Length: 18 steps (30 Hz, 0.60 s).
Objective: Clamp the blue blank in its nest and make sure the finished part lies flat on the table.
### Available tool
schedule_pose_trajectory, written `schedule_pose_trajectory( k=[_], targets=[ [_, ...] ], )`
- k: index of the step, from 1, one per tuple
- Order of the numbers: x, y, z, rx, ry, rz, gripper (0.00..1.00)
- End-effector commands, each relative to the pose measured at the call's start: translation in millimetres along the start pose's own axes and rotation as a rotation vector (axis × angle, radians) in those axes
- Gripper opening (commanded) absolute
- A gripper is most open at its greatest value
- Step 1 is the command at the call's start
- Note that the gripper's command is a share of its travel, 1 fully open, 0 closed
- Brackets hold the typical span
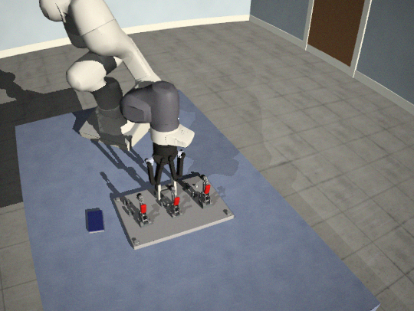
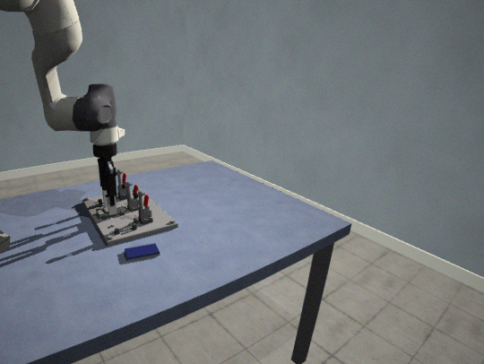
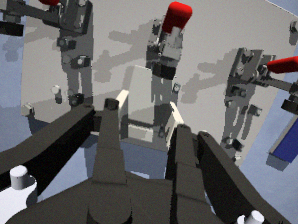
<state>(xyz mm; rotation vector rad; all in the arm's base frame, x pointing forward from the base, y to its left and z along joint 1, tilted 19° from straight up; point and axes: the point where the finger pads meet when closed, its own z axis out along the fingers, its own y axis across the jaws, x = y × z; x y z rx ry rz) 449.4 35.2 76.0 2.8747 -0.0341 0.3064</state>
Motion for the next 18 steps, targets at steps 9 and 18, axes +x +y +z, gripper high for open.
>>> schedule_pose_trajectory(
  k=[9,18],
  targets=[
    [1,0,-3,0.001,0.003,0.008,0.00],
    [1,0,-14,0.001,0.003,0.008,0.00]
  ],
)
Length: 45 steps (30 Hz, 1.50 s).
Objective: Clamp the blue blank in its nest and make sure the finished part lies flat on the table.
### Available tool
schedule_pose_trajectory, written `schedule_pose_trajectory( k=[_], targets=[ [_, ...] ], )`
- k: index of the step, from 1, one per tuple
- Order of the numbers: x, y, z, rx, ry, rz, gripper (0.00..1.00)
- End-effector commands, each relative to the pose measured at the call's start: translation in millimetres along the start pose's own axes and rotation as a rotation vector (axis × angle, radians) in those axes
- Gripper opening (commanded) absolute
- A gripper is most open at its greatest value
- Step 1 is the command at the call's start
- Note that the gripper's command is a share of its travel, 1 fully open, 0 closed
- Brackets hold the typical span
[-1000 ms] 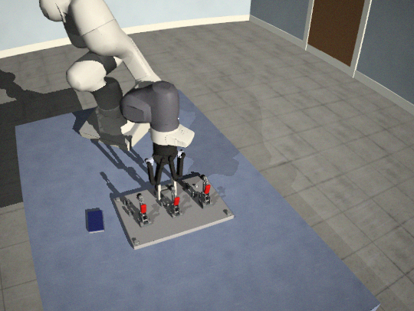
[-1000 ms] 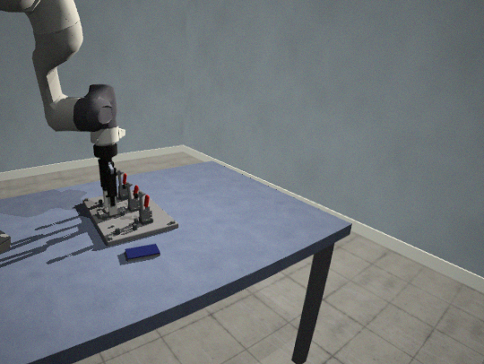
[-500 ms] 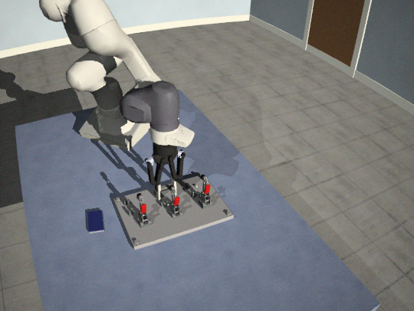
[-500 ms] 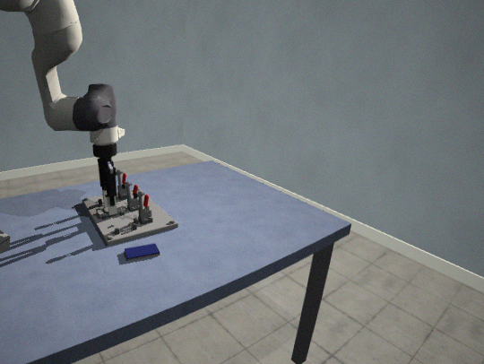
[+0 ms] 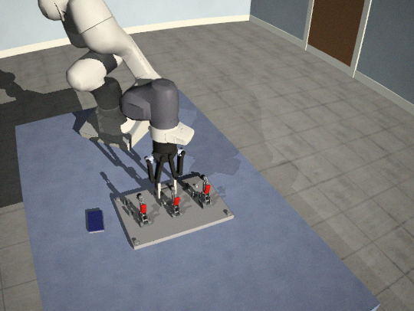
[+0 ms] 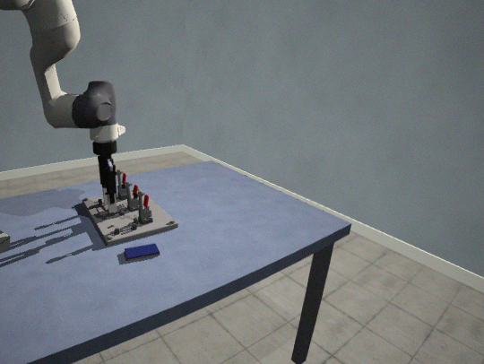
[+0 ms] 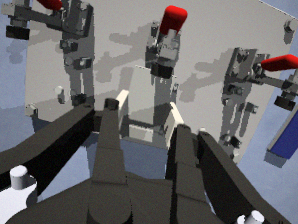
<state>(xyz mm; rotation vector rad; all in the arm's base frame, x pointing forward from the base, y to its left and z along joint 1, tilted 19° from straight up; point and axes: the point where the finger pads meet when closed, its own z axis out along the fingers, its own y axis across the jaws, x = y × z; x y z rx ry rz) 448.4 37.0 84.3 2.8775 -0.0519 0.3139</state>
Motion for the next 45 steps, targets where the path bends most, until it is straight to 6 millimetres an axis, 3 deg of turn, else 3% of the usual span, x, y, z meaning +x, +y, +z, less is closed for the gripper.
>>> schedule_pose_trajectory(
  k=[1,15,27,38,45],
  targets=[
    [1,0,-7,-0.001,0.000,-0.005,0.00],
    [1,0,-25,-0.001,0.000,-0.005,0.00],
    [0,0,-29,-0.001,0.000,-0.005,0.00],
    [-7,0,-59,-0.001,0.000,-0.005,0.00],
    [-7,0,-61,-0.001,0.000,-0.005,0.00]
  ],
)
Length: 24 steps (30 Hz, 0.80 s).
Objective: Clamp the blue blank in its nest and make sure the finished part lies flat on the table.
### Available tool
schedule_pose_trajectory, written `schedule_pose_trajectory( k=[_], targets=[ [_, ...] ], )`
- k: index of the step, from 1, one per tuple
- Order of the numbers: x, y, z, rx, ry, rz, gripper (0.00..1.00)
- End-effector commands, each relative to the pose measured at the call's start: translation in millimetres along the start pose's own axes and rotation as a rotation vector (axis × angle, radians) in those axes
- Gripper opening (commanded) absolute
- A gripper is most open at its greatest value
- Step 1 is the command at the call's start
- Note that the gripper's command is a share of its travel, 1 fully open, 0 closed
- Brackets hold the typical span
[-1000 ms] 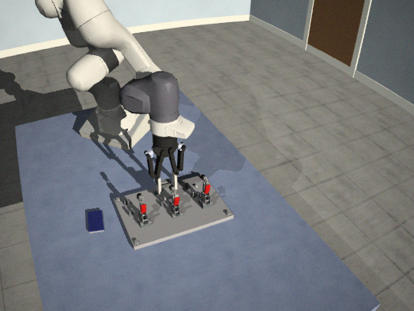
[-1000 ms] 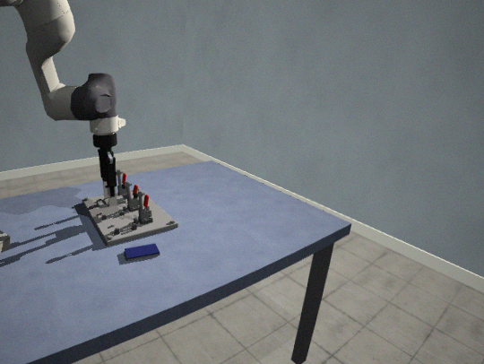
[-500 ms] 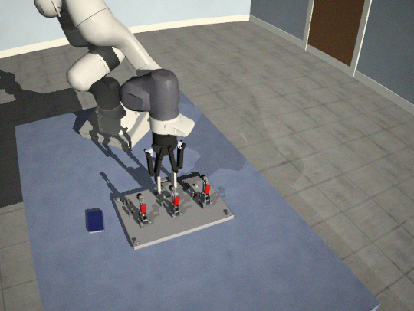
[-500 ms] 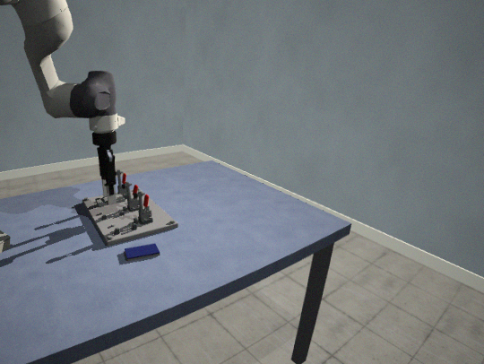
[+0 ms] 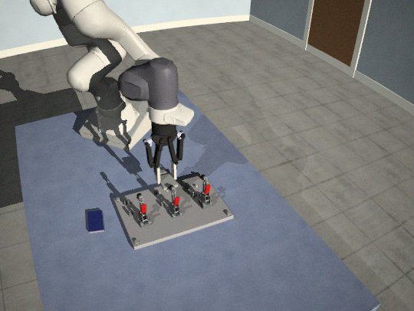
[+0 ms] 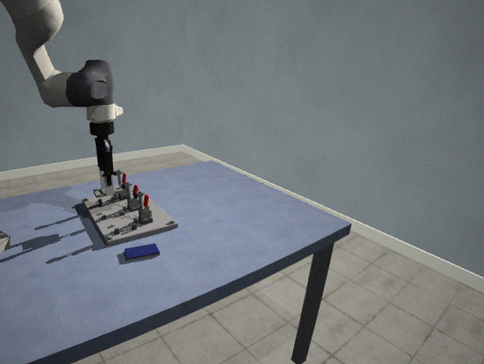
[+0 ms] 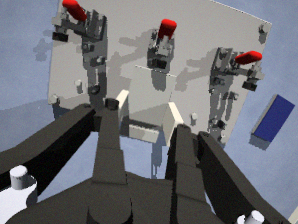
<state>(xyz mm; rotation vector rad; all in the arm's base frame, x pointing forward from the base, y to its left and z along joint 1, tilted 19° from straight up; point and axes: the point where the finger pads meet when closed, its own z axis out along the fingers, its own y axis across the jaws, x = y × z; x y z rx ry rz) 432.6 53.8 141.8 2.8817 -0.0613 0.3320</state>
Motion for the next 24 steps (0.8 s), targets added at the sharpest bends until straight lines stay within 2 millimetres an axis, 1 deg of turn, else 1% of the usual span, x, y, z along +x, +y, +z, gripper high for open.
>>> schedule_pose_trajectory(
  k=[1,24],
  targets=[
    [-4.3,1.5,0.5,-0.007,-0.011,-0.013,0.00],
    [-4.3,-0.5,0.5,-0.007,-0.011,-0.025,0.00]
  ],
)
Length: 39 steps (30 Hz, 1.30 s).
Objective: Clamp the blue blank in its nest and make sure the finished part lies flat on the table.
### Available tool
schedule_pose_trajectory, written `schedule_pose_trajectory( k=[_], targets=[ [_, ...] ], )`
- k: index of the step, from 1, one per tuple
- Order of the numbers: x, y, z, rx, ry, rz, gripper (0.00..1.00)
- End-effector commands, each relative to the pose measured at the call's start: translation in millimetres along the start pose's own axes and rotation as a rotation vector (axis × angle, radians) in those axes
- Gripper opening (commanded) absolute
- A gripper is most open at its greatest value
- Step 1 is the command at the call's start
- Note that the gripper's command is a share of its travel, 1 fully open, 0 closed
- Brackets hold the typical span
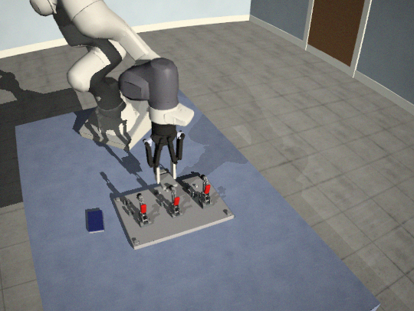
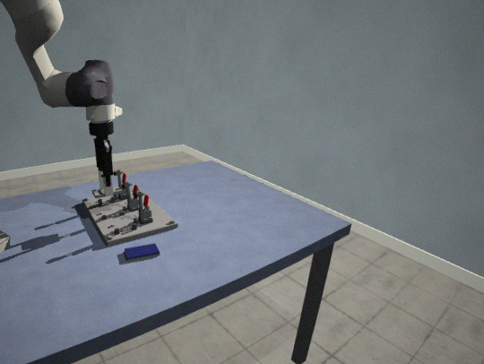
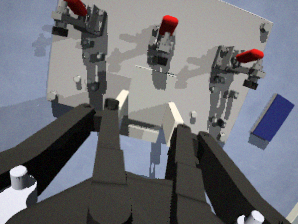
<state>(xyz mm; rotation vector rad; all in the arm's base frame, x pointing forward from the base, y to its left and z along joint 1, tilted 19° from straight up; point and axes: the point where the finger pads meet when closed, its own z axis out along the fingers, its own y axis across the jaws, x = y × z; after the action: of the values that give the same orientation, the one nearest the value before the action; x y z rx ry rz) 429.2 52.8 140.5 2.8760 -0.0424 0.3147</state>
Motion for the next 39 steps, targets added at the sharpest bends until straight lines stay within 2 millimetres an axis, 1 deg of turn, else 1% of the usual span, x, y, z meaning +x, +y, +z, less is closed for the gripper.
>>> schedule_pose_trajectory(
  k=[1,6,8,11,16,23,25,33,39],
  targets=[
    [-1,-3,0,0.000,-0.002,-0.010,0.00],
    [-1,-16,0,0.000,-0.002,-0.010,0.00],
    [-1,-16,0,0.000,-0.002,-0.010,0.00],
    [-1,-30,0,0.000,-0.002,-0.010,0.00],
    [-1,-62,0,0.000,-0.002,-0.010,0.00],
    [-2,-115,0,0.000,-0.002,-0.010,0.00],
    [-2,-115,0,0.000,-0.002,-0.010,0.00],
    [-3,-174,-1,0.000,-0.002,-0.010,0.00],
    [-3,-206,-1,0.000,-0.002,-0.010,0.00]
  ],
)
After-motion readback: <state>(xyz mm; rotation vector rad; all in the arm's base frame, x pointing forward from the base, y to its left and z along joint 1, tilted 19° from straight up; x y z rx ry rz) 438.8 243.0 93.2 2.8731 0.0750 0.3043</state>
